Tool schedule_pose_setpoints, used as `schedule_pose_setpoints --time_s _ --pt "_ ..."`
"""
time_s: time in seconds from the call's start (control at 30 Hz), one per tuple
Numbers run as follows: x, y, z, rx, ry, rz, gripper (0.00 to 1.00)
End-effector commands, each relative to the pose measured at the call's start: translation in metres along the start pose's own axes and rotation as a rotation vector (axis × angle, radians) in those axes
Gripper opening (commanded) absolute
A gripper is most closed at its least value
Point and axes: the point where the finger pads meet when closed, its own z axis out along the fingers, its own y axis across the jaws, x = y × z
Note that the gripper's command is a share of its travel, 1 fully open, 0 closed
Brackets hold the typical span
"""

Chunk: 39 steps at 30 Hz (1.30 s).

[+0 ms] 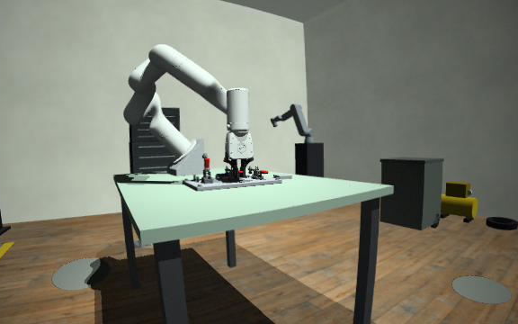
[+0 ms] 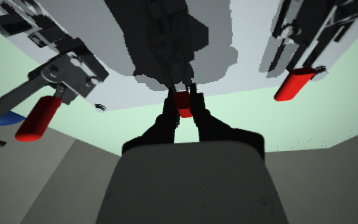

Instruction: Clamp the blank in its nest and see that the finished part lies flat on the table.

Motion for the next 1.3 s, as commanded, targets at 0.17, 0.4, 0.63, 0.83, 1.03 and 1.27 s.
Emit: schedule_pose_setpoints --time_s 0.17,0.4,0.63,0.83,1.03,1.27 --pt "-0.0004 0.0001 0.0009 -0.001 0.0 0.0 0.0" --pt "-0.0004 0.0001 0.0009 -0.001 0.0 0.0 0.47" --pt "-0.0004 0.0001 0.0009 -0.001 0.0 0.0 0.47" --pt "-0.0004 0.0001 0.0009 -0.001 0.0 0.0 0.47" --pt "-0.0004 0.0001 0.0009 -0.001 0.0 0.0 0.47" --pt "-0.0004 0.0001 0.0004 -0.001 0.0 0.0 0.47"
